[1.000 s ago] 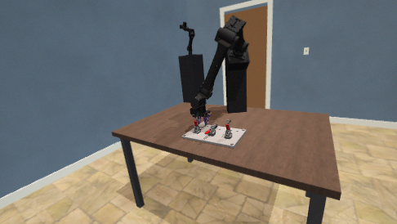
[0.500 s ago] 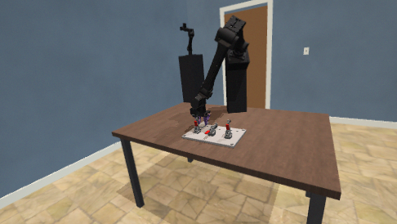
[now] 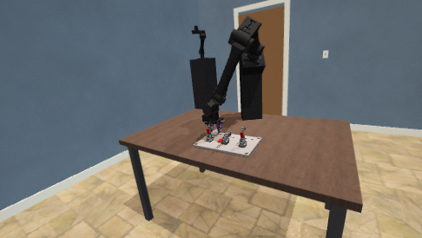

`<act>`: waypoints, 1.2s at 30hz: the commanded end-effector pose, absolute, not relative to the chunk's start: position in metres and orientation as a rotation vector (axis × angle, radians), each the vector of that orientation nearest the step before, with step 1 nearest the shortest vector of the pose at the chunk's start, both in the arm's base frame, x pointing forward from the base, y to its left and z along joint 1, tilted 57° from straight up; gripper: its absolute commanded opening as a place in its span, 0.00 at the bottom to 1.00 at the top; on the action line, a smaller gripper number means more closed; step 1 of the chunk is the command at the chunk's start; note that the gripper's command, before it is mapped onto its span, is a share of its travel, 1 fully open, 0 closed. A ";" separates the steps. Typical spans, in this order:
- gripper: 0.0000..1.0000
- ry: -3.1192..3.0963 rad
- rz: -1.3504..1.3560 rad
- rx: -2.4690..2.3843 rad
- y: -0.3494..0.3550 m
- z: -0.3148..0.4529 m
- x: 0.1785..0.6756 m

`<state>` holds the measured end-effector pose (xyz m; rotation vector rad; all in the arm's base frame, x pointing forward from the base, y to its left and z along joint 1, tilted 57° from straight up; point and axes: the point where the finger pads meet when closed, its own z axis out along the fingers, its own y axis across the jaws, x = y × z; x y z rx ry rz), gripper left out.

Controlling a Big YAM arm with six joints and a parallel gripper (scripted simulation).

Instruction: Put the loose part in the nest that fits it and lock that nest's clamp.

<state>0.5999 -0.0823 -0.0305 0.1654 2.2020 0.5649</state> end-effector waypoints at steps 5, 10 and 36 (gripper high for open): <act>0.00 2.183 0.554 0.138 -0.076 -0.024 0.606; 0.00 2.182 0.559 0.140 -0.073 -0.023 0.607; 0.00 2.174 0.559 0.148 -0.070 -0.017 0.609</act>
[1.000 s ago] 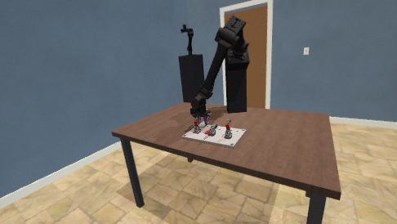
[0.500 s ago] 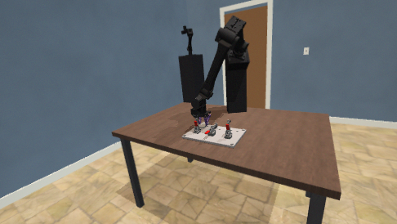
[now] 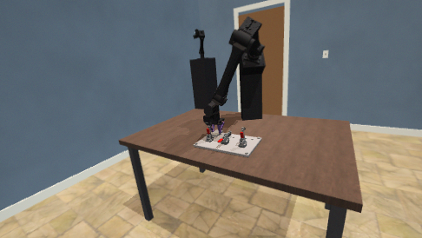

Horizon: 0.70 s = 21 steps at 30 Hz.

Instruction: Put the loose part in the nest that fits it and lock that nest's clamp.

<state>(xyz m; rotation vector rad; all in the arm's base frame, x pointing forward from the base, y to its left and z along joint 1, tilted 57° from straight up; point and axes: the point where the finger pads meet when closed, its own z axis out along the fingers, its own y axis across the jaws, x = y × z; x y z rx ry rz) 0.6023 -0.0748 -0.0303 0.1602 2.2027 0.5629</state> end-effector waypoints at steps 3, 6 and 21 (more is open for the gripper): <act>0.00 2.174 0.560 0.145 -0.068 -0.016 0.610; 0.00 2.172 0.557 0.148 -0.070 -0.016 0.609; 0.00 2.172 0.558 0.146 -0.069 -0.015 0.610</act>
